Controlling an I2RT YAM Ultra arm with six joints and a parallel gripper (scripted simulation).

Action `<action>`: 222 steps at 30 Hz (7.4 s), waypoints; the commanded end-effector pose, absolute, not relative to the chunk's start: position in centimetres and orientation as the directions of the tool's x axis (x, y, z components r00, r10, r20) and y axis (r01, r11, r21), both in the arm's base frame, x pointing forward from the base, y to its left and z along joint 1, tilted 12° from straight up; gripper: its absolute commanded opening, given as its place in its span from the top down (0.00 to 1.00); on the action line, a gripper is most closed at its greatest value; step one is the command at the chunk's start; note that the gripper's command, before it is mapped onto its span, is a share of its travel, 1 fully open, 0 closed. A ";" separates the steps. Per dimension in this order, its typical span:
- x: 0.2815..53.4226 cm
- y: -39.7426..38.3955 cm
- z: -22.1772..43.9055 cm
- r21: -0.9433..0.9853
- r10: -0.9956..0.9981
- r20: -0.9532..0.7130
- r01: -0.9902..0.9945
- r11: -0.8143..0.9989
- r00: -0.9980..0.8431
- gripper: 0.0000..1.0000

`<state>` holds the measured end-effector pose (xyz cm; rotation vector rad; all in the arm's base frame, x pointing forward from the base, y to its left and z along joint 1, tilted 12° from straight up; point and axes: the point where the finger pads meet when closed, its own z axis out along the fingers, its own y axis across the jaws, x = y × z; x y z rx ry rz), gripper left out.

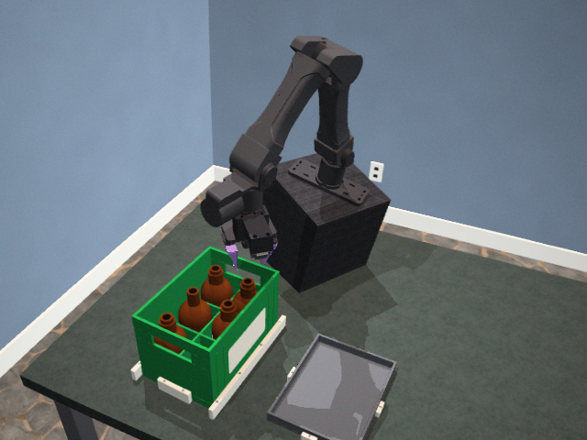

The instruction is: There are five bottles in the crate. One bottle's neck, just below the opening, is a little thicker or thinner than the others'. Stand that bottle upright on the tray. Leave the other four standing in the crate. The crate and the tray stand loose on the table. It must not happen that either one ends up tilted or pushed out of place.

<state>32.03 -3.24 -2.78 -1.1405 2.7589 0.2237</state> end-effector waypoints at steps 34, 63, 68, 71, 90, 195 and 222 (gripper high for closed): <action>32.6 -2.9 -4.9 0.060 -0.682 -0.209 -0.705 0.707 -0.701 0.39; 32.6 -2.9 -4.8 0.060 -0.682 -0.209 -0.705 0.707 -0.701 0.39; 32.6 -2.9 -4.8 0.060 -0.682 -0.209 -0.705 0.707 -0.701 0.39; 32.6 -2.9 -4.8 0.060 -0.682 -0.209 -0.705 0.707 -0.701 0.39; 32.6 -2.9 -4.8 0.060 -0.682 -0.209 -0.705 0.707 -0.701 0.39; 32.6 -2.0 -9.1 0.074 -0.683 -0.200 -0.706 0.705 -0.703 0.39; 32.6 -2.0 -9.1 0.074 -0.683 -0.200 -0.706 0.705 -0.703 0.39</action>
